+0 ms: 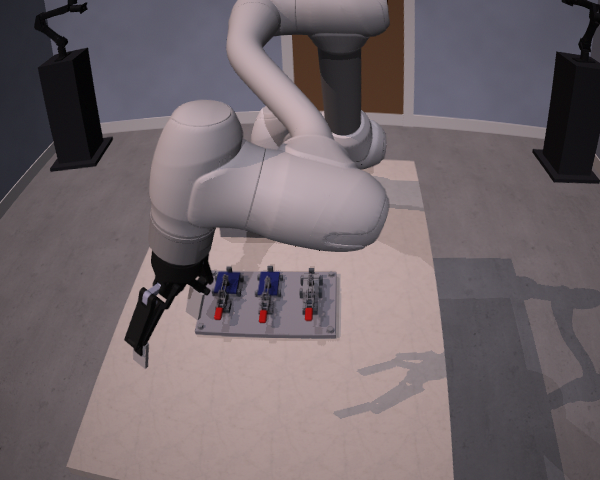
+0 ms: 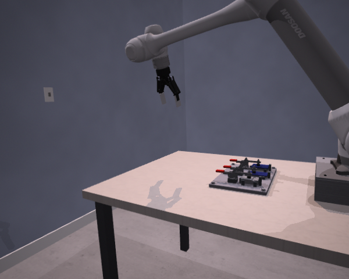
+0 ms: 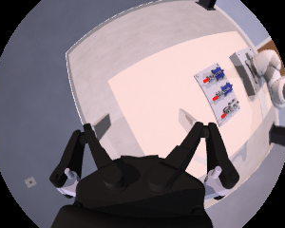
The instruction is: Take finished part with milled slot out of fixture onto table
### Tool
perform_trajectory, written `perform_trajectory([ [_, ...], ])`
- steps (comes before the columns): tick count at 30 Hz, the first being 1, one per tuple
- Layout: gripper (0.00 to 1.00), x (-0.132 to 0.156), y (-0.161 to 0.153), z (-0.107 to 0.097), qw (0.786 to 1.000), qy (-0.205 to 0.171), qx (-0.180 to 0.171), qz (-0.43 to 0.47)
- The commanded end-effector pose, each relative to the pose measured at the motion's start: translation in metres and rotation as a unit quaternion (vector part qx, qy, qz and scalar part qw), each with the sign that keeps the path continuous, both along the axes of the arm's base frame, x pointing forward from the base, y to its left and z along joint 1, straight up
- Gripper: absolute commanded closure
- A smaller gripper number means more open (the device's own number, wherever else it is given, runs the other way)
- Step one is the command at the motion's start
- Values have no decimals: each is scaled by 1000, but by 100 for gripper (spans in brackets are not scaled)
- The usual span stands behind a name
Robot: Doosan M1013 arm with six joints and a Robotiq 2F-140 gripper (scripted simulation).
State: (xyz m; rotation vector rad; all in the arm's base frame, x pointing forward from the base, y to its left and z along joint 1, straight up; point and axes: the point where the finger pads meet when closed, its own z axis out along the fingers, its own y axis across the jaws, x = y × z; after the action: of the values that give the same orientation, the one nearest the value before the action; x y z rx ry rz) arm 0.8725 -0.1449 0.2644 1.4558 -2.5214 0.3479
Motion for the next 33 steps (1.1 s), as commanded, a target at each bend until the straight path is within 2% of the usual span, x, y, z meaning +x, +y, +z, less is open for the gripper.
perform_trajectory([
  [1,0,0,0,0,1000,0,0,0],
  [20,0,-5,0,-2,1000,2,3,9],
  [22,0,-19,2,-7,999,10,11,35],
  [24,0,-47,4,-18,996,22,26,82],
  [32,0,-110,13,-42,981,42,57,180],
  [33,0,-110,13,-42,981,42,57,180],
])
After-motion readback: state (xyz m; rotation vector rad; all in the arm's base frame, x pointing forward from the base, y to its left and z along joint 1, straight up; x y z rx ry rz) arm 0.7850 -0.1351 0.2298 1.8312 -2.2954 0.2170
